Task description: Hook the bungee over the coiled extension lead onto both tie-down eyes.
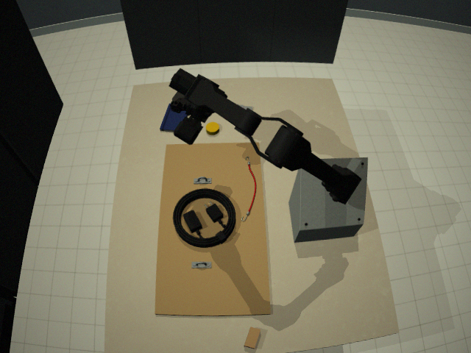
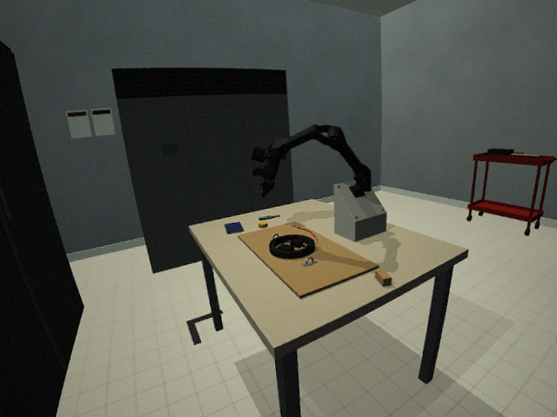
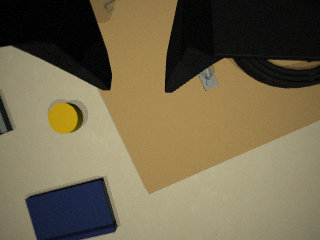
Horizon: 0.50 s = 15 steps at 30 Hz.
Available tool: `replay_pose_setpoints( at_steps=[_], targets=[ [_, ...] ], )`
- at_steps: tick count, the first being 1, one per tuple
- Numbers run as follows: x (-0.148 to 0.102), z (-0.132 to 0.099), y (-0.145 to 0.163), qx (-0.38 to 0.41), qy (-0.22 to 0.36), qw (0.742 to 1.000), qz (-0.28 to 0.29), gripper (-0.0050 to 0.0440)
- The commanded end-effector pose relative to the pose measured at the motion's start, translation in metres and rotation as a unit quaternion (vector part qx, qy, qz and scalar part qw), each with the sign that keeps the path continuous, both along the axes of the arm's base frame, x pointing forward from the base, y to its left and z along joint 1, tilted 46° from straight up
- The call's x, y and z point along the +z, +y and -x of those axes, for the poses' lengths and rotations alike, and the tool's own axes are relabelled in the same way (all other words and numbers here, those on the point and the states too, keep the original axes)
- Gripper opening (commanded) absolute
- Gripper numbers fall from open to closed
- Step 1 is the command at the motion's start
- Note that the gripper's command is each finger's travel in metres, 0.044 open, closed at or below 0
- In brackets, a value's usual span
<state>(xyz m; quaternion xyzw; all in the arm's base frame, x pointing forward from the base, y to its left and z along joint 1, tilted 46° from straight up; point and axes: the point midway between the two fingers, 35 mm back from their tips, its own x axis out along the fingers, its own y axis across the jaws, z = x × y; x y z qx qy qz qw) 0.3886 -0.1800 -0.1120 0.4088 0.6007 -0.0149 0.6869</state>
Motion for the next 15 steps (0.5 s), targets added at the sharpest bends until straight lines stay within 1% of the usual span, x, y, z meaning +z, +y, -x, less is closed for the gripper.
replay_pose_setpoints(
  at_steps=[1,14,15],
  targets=[
    [0.002,0.002,-0.003,0.024,-0.019,1.0,0.009,0.015],
    [-0.019,0.024,0.009,0.152,-0.068,0.986,0.027,0.015],
    [-0.019,0.024,0.009,0.152,-0.068,0.986,0.027,0.015]
  ],
)
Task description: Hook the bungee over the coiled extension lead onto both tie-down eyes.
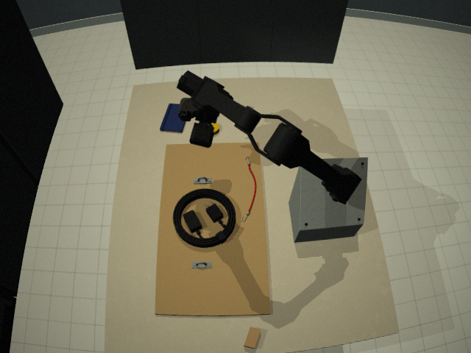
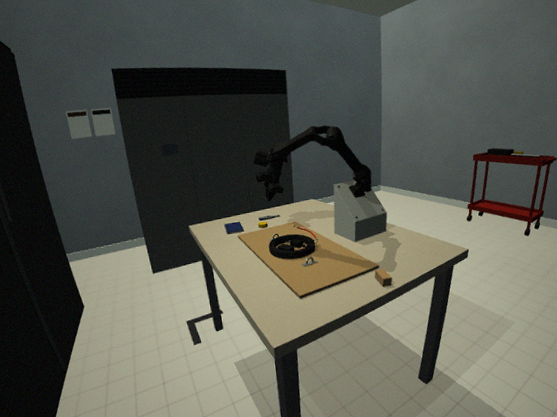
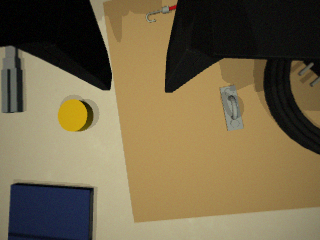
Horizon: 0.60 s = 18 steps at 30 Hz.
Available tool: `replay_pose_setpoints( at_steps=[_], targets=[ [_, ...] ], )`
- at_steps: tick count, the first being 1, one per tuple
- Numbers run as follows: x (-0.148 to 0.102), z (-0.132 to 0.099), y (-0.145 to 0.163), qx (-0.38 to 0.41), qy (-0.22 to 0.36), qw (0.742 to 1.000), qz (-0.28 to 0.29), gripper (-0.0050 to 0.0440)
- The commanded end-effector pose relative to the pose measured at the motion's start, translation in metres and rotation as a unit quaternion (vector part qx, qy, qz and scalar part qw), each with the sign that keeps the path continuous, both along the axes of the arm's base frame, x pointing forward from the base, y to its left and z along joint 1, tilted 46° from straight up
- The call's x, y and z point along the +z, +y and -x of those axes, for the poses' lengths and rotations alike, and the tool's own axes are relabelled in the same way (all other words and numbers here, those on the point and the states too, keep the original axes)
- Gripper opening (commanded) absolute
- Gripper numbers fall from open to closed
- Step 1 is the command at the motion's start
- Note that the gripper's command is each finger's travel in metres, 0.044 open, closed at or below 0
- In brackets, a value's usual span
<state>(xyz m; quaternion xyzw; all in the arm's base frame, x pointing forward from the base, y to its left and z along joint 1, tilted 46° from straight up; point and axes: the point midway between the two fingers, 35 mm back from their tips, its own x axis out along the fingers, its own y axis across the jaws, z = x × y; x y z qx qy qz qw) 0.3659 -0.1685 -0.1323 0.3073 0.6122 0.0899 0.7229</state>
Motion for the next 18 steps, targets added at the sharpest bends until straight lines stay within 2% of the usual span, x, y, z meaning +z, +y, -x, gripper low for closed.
replay_pose_setpoints(
  at_steps=[1,16,18],
  targets=[
    [0.002,0.001,-0.003,0.014,-0.014,1.0,0.004,0.015],
    [-0.018,0.027,0.012,0.161,-0.08,0.984,0.018,0.015],
    [-0.018,0.027,0.012,0.161,-0.08,0.984,0.018,0.015]
  ],
)
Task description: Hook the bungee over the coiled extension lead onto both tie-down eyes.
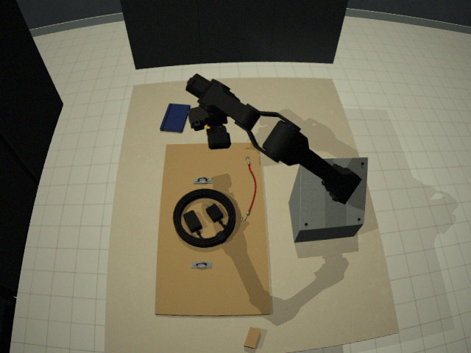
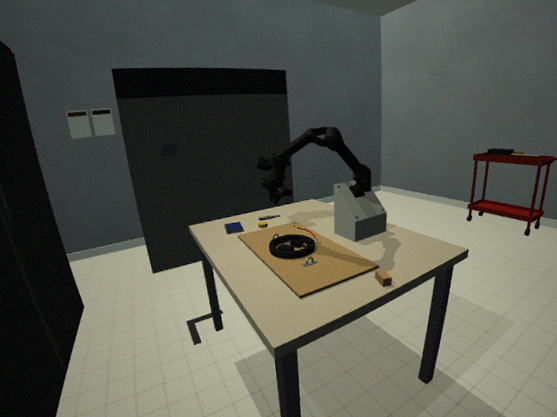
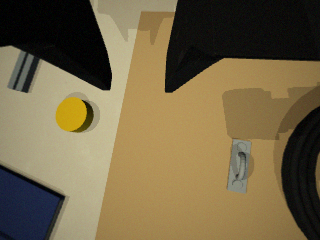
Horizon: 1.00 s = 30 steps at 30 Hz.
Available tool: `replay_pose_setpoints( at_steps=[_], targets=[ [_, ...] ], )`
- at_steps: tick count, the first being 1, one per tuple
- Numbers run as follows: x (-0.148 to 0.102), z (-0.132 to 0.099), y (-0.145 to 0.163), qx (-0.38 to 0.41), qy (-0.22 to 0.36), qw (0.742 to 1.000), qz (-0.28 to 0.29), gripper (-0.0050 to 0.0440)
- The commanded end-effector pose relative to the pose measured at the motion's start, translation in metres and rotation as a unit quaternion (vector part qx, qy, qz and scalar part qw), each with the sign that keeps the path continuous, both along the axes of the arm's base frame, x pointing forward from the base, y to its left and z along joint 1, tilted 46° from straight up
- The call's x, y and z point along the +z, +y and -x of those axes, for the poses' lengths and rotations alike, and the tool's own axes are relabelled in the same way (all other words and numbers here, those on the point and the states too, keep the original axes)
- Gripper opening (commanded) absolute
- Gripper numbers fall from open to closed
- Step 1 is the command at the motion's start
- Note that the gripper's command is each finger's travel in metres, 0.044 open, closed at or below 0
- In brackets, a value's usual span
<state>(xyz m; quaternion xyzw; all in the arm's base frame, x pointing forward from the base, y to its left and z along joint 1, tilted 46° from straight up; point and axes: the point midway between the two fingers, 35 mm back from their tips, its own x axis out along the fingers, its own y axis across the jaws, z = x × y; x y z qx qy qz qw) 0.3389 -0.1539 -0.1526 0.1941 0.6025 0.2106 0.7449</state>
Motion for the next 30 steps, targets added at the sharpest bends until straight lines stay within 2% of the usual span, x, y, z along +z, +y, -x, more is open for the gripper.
replay_pose_setpoints(
  at_steps=[1,15,17,30],
  targets=[
    [0.005,-0.001,-0.004,0.019,-0.022,1.0,0.008,0.015],
    [-0.014,0.026,0.013,0.152,-0.087,0.984,0.009,0.015],
    [-0.014,0.026,0.013,0.152,-0.087,0.984,0.009,0.015],
    [-0.026,0.049,0.027,0.27,-0.156,0.95,0.007,0.015]
  ],
)
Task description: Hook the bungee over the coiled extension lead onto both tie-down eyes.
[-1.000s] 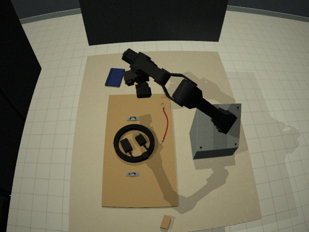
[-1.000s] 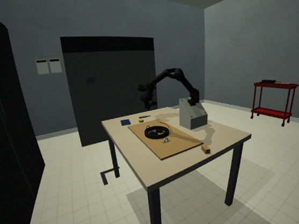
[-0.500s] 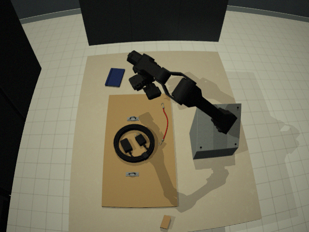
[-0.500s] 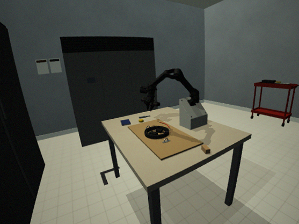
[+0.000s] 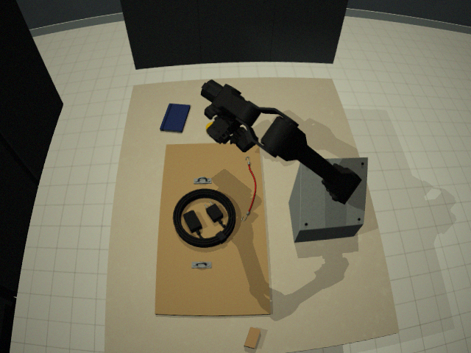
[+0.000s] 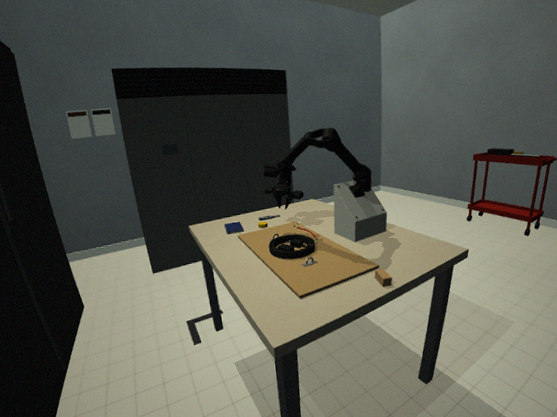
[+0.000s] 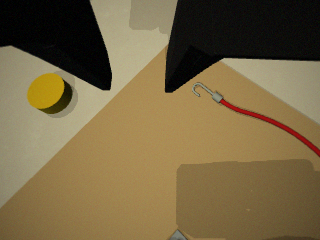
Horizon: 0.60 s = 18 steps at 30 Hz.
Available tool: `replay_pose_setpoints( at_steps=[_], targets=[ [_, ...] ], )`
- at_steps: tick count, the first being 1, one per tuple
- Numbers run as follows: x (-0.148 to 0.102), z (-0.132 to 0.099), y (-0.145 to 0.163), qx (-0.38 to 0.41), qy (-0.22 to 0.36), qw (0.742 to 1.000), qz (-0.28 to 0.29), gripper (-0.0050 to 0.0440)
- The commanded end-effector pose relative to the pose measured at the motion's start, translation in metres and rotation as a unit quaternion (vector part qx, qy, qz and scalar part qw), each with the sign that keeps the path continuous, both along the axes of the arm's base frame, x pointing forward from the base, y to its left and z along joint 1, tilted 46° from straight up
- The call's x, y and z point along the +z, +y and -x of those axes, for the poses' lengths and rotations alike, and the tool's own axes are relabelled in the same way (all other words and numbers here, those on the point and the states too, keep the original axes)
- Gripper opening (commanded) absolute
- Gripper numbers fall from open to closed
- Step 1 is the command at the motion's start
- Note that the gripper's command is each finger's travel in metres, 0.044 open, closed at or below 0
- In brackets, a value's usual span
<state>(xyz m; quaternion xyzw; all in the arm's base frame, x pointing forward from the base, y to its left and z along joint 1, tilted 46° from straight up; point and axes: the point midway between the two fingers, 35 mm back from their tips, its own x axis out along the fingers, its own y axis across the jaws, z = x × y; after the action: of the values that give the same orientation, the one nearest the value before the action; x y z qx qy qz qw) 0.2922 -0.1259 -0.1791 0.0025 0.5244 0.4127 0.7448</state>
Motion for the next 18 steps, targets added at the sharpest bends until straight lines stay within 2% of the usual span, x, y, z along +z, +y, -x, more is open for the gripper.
replay_pose_setpoints(
  at_steps=[1,5,18],
  targets=[
    [0.0,0.005,0.001,0.029,-0.025,0.999,0.0,0.015],
    [0.001,0.006,0.001,0.048,-0.041,0.998,0.003,0.015],
    [-0.011,0.031,0.019,0.163,-0.114,0.98,-0.01,0.015]
  ],
)
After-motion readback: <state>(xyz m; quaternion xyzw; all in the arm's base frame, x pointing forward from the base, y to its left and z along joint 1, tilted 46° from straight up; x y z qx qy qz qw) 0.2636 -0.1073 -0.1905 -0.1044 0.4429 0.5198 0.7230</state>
